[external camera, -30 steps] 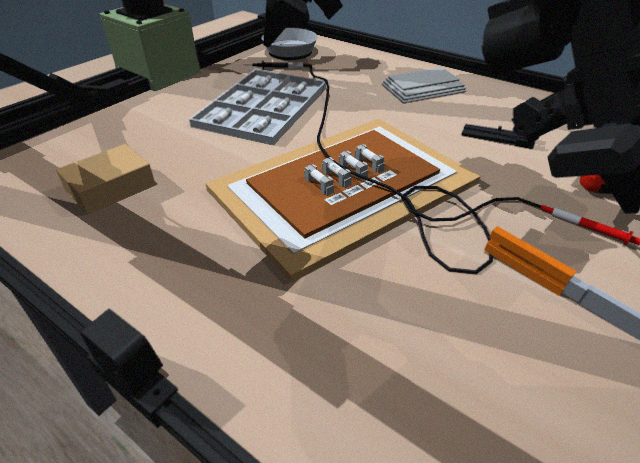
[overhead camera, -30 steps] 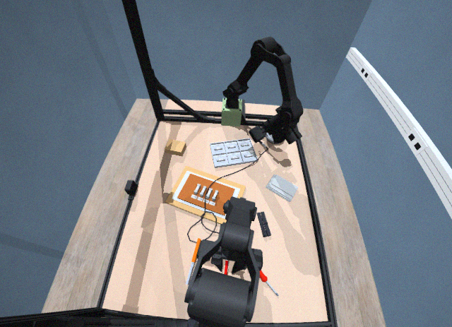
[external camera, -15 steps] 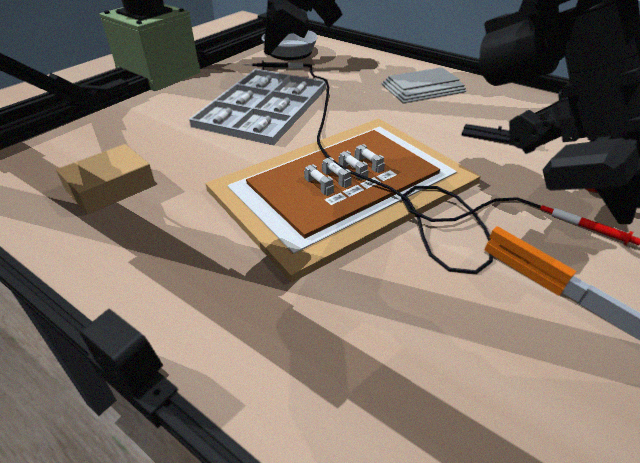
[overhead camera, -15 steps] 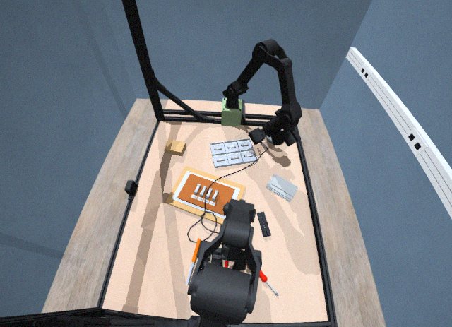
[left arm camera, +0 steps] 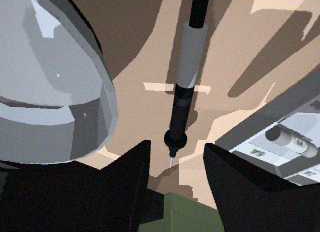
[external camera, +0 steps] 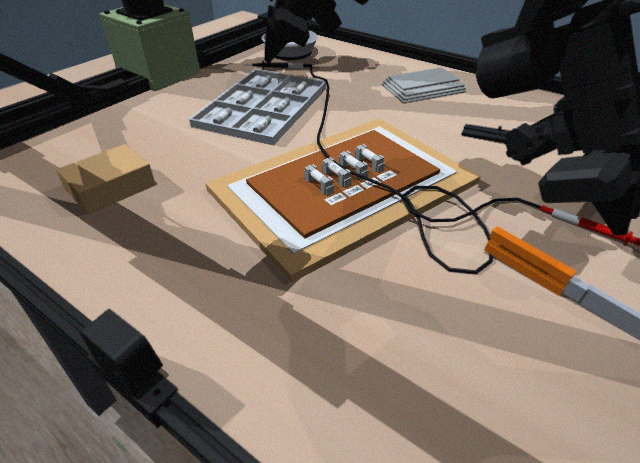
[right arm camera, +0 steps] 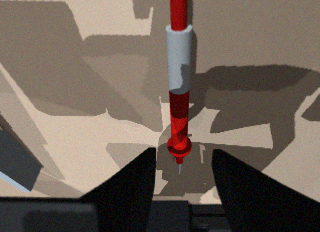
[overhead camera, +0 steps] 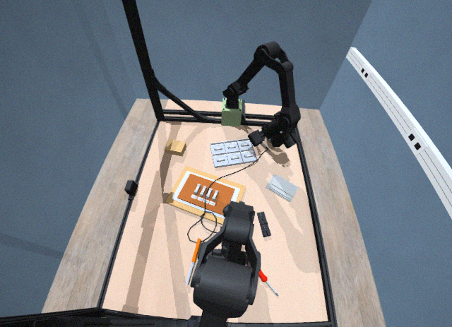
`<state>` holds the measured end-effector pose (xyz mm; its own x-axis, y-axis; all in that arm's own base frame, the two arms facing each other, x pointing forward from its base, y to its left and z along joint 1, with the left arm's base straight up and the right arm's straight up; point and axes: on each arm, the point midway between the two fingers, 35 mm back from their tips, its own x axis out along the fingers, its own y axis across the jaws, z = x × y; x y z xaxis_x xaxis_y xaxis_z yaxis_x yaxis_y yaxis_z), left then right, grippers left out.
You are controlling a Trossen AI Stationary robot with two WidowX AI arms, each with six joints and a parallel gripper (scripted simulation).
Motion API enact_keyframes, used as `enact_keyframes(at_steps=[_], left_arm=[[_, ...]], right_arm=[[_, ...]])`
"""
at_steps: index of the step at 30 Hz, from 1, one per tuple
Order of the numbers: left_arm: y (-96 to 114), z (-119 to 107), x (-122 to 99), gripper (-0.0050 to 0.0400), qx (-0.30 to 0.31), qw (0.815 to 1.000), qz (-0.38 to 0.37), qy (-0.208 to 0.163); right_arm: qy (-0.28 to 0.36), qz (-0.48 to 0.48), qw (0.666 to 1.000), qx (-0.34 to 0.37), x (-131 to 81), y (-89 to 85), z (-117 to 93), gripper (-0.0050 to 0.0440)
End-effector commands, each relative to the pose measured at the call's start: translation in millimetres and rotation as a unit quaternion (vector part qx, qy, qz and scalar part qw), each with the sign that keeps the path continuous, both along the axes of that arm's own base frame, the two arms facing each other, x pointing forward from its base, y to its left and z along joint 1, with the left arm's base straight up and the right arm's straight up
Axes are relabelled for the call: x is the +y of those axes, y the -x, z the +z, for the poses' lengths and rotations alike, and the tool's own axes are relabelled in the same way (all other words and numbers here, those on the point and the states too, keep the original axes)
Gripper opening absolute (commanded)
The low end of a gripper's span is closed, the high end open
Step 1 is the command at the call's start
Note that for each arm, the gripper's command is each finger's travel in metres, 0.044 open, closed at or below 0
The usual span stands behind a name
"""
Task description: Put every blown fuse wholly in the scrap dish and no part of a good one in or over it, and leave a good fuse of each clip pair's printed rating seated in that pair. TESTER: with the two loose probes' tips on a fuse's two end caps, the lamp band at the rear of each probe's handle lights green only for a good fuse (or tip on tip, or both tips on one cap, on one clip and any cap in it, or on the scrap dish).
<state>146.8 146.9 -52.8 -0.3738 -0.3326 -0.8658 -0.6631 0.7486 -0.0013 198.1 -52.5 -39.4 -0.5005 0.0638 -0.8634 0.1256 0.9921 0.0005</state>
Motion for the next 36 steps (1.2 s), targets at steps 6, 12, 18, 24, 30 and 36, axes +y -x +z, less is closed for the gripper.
enact_keyframes(at_steps=[6,12,18,24,30,36], left_arm=[[0,-9,-1,0.0154,0.001,1.000,-0.001,-0.001],[0,-15,-1,0.0154,0.001,1.000,-0.001,-0.001],[-3,-14,2,0.0154,-0.006,1.000,-0.001,-0.006],[-3,-14,2,0.0154,-0.006,1.000,-0.001,-0.006],[-3,-14,2,-0.0050,-0.006,1.000,-0.001,-0.006],[-3,-14,2,-0.0050,-0.006,1.000,-0.001,-0.006]], right_arm=[[0.001,0.004,1.000,-0.004,0,-1.2,-7,0.0154],[0.001,0.004,1.000,-0.004,0,-1.3,-13,0.0154],[0.003,0.002,1.000,-0.012,-1,-5.2,-12,0.0154],[0.003,0.002,1.000,-0.012,-1,-5.1,-12,0.0154],[0.003,0.002,1.000,-0.012,-1,-5.1,-12,-0.0050],[0.003,0.002,1.000,-0.012,-1,-5.1,-12,-0.0050]])
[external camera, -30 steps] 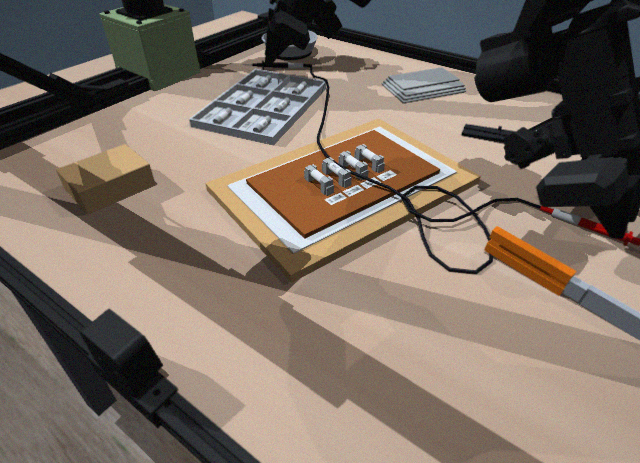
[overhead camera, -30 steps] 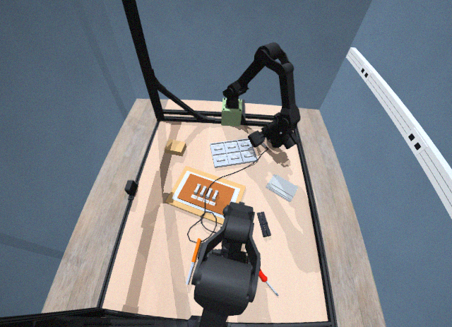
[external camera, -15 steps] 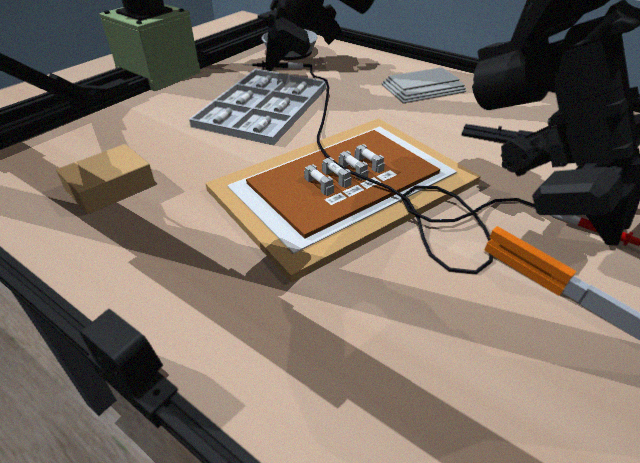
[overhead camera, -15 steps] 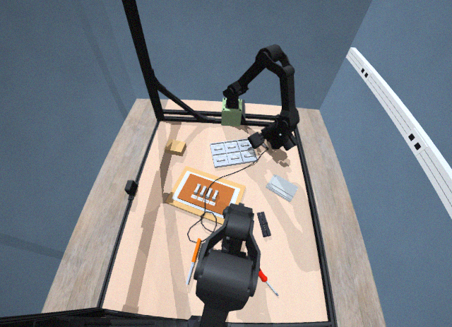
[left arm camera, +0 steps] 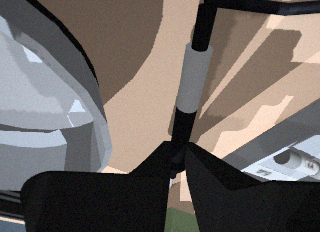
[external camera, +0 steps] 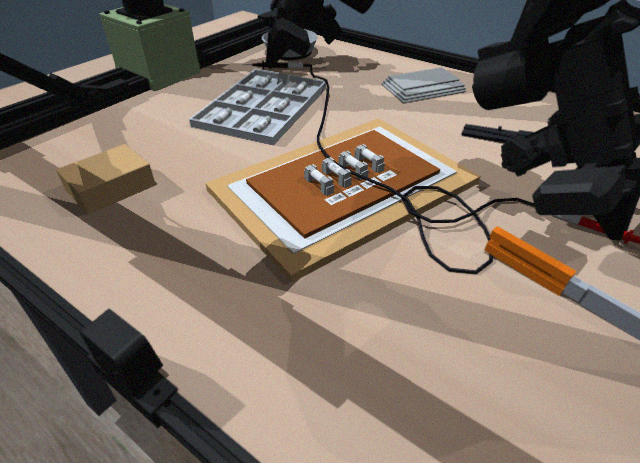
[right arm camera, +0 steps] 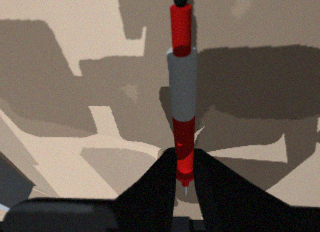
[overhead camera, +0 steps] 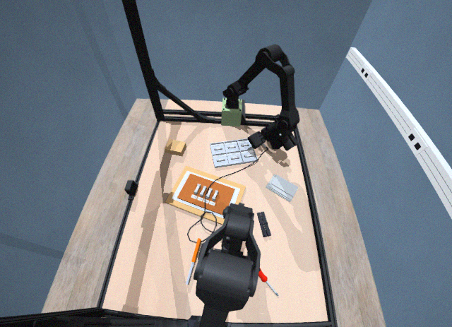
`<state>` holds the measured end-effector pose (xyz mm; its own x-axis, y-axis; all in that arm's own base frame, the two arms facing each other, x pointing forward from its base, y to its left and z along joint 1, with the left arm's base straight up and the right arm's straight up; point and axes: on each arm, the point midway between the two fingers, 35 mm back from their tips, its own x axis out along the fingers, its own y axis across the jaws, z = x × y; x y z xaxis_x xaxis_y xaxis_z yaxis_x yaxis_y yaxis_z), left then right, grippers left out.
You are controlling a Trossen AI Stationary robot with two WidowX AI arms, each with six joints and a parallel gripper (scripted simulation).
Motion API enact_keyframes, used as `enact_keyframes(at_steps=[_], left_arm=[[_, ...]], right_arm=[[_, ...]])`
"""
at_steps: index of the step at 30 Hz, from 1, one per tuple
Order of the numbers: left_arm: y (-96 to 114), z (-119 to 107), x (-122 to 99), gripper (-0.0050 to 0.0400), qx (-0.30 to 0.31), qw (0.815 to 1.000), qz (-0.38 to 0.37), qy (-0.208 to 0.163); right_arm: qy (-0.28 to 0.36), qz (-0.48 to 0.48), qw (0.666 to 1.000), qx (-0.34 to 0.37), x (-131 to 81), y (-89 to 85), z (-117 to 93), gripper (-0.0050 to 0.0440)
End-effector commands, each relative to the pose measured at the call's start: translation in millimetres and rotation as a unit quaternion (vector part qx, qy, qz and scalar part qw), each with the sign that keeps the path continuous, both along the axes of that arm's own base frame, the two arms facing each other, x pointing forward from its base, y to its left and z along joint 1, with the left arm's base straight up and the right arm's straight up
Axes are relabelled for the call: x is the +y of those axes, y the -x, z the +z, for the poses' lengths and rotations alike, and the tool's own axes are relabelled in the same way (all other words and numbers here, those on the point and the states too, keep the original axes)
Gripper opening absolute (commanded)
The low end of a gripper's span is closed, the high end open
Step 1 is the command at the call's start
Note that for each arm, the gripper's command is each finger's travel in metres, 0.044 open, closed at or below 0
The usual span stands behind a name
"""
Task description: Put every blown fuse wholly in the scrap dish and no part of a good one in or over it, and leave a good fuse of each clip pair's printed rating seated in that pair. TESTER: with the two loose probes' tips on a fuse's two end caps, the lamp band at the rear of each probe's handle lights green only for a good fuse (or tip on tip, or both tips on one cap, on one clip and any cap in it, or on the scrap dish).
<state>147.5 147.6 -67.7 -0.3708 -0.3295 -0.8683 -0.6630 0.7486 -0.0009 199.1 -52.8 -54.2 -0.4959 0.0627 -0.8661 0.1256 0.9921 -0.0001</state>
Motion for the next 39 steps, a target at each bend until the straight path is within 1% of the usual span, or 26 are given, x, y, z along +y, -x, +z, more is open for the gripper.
enact_keyframes(at_steps=[1,21,29,31,39], left_arm=[[-2,1,2,-0.0050,-0.004,1.000,-0.001,-0.005],[-2,1,2,-0.0050,-0.004,1.000,-0.001,-0.005],[-9,13,7,-0.0050,-0.045,0.998,-0.002,-0.039],[-9,13,7,-0.0050,-0.045,0.998,-0.002,-0.039],[-16,22,13,-0.0050,-0.082,0.994,-0.001,-0.072]], right_arm=[[0.002,0.002,1.000,-0.010,-1,-4.1,3,-0.0050],[0.002,0.002,1.000,-0.010,-1,-4.1,3,-0.0050],[0.007,0.002,0.998,-0.066,-1,-13.4,14,-0.0050],[0.007,0.002,0.998,-0.066,-1,-13.4,14,-0.0050],[0.014,0.002,0.993,-0.119,-3,-23.0,22,-0.0050]])
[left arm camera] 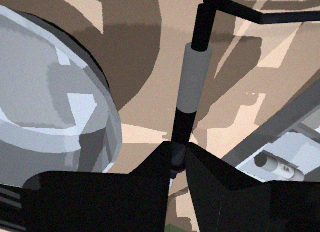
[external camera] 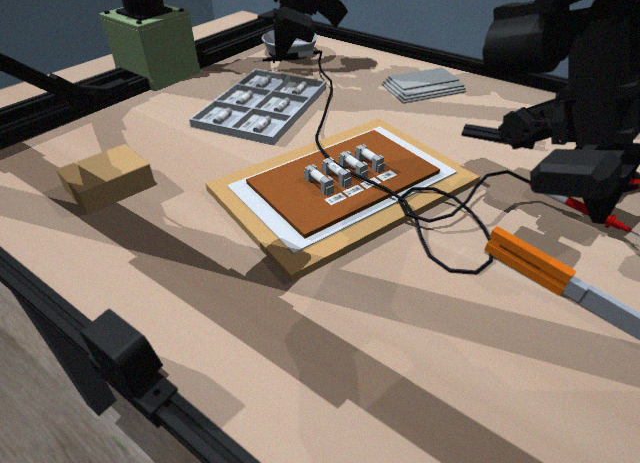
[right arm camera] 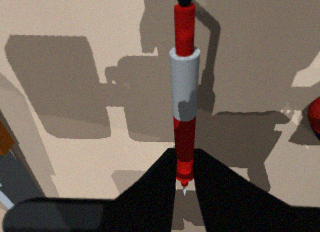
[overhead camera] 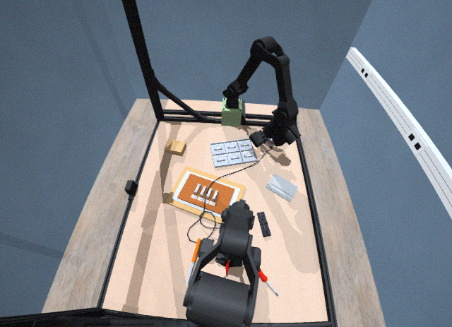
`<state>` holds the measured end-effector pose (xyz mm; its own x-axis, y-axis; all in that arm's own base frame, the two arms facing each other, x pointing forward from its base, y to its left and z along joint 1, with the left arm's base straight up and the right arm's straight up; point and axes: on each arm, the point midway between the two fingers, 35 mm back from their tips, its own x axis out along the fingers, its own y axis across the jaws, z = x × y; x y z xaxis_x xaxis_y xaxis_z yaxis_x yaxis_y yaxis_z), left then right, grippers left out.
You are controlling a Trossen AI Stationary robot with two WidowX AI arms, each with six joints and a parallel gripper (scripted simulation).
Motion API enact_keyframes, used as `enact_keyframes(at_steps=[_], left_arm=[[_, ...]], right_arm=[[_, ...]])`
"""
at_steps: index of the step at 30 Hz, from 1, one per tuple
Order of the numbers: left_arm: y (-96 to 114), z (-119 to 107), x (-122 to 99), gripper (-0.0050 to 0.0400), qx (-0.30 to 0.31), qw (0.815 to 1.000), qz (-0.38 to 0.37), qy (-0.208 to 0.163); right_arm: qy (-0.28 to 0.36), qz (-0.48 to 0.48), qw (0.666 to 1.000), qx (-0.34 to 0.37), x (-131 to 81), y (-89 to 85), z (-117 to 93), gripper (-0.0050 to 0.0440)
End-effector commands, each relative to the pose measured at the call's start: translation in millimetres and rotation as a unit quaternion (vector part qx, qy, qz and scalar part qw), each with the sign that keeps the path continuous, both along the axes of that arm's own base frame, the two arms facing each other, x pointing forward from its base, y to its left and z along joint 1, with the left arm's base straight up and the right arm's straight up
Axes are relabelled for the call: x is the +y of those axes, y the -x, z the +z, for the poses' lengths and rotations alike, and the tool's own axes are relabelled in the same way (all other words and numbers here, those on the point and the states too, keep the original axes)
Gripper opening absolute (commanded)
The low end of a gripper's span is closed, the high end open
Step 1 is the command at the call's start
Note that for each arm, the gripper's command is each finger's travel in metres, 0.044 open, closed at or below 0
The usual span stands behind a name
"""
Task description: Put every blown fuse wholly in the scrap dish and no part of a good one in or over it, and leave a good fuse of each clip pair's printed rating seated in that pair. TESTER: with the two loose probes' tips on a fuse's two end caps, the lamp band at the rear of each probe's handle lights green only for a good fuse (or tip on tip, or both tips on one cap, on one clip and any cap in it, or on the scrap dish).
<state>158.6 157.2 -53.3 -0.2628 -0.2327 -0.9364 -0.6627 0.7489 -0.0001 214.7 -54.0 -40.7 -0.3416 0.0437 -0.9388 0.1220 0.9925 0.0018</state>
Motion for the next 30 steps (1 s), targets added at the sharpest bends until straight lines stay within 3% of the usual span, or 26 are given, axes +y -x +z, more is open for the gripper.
enact_keyframes(at_steps=[1,30], left_arm=[[-6,9,4,-0.0050,-0.027,0.999,-0.001,-0.023],[-26,38,24,-0.0050,-0.142,0.982,0.000,-0.125]], right_arm=[[0.005,0.000,0.999,-0.040,-2,-8.6,10,-0.0050],[0.025,0.000,0.979,-0.203,-6,-39.0,38,-0.0050]])
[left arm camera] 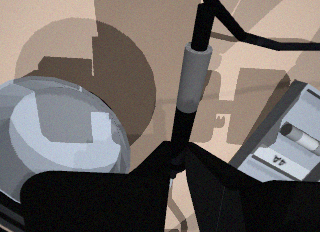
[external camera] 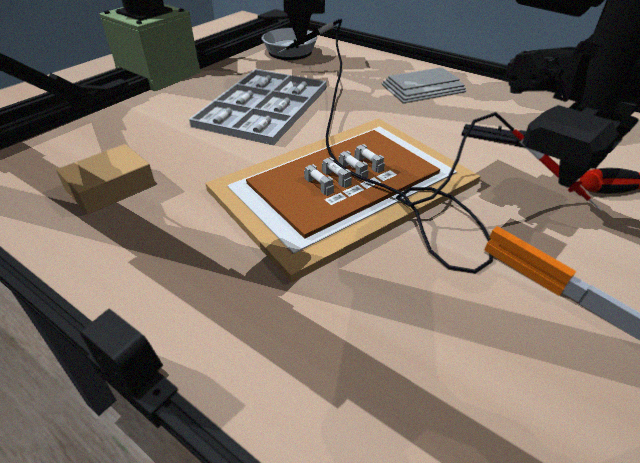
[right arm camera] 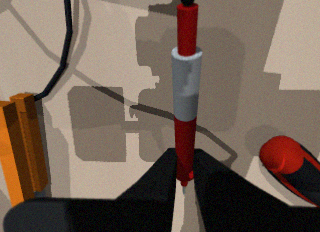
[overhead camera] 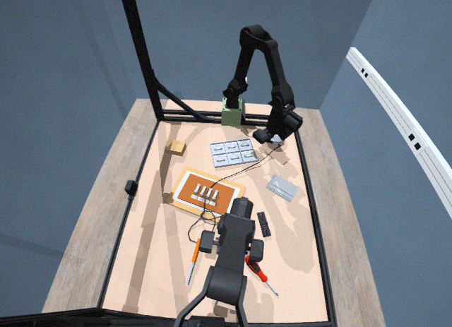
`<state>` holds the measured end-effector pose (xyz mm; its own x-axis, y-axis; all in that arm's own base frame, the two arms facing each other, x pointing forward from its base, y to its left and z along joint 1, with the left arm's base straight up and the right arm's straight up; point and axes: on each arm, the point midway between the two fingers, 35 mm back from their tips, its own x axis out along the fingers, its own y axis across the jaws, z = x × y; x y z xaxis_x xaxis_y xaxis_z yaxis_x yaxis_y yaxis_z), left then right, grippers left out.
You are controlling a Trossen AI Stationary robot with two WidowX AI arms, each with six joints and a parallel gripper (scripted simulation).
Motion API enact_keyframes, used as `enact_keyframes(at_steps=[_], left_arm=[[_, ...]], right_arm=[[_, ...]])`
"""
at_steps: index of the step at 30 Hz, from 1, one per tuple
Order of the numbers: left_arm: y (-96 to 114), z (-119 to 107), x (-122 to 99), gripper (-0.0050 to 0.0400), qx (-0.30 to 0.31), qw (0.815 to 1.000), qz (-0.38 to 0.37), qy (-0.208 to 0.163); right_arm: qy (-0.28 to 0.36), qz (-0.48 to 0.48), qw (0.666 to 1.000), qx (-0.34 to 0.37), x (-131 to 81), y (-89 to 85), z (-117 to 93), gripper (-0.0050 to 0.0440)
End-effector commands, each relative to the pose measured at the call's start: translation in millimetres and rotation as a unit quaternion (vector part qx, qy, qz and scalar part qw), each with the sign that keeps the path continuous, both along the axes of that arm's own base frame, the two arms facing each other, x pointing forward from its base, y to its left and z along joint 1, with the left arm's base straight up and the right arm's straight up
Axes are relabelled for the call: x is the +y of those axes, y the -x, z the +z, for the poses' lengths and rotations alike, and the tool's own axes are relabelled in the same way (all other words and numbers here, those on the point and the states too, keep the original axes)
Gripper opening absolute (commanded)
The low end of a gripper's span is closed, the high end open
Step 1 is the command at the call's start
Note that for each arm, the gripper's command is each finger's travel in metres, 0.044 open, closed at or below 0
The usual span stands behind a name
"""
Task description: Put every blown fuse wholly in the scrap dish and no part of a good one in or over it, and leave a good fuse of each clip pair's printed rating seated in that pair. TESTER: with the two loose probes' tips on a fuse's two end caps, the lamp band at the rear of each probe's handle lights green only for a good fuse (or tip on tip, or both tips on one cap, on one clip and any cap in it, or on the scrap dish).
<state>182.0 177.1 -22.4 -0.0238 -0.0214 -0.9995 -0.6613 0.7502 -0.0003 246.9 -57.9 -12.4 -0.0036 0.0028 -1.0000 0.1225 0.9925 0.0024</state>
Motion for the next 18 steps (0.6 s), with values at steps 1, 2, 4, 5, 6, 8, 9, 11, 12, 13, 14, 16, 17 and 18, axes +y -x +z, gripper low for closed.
enact_keyframes(at_steps=[1,2,4,5,6,8,9,11,12,13,14,16,17,18], left_arm=[[-4,9,5,-0.0050,-0.025,0.999,0.001,-0.021],[-5,10,5,-0.0050,-0.030,0.999,0.001,-0.025],[-6,12,7,-0.0050,-0.039,0.999,0.001,-0.034],[-7,13,8,-0.0050,-0.043,0.998,0.001,-0.038],[-8,15,8,-0.0050,-0.048,0.998,0.001,-0.042],[-10,17,10,-0.0050,-0.057,0.997,0.001,-0.050],[-11,18,11,-0.0050,-0.062,0.997,0.001,-0.054],[-12,20,12,-0.0050,-0.071,0.996,0.001,-0.062],[-12,20,12,-0.0050,-0.071,0.996,0.001,-0.062],[-12,20,12,-0.0050,-0.071,0.996,0.001,-0.062],[-13,22,13,-0.0050,-0.075,0.995,0.001,-0.067],[-15,24,14,-0.0050,-0.085,0.994,0.001,-0.074],[-16,25,15,-0.0050,-0.090,0.993,0.001,-0.079],[-17,26,16,-0.0050,-0.094,0.992,0.001,-0.083]], right_arm=[[0.005,0.000,0.999,-0.039,-2,-8.0,10,-0.0050],[0.006,0.000,0.999,-0.045,-2,-9.3,12,-0.0050],[0.008,0.000,0.998,-0.058,-2,-11.7,14,-0.0050],[0.009,0.000,0.998,-0.065,-3,-12.9,15,-0.0050],[0.009,0.000,0.997,-0.072,-3,-14.1,16,-0.0050],[0.011,0.000,0.996,-0.085,-3,-16.6,18,-0.0050],[0.012,0.000,0.996,-0.091,-3,-17.8,19,-0.0050],[0.014,0.000,0.994,-0.104,-4,-20.2,21,-0.0050],[0.014,0.000,0.994,-0.104,-4,-20.2,21,-0.0050],[0.014,0.000,0.994,-0.104,-4,-20.2,21,-0.0050],[0.015,0.000,0.994,-0.111,-4,-21.4,23,-0.0050],[0.016,0.000,0.992,-0.124,-4,-23.9,25,-0.0050],[0.017,0.000,0.991,-0.130,-4,-25.1,26,-0.0050],[0.018,0.000,0.990,-0.137,-4,-26.3,27,-0.0050]])
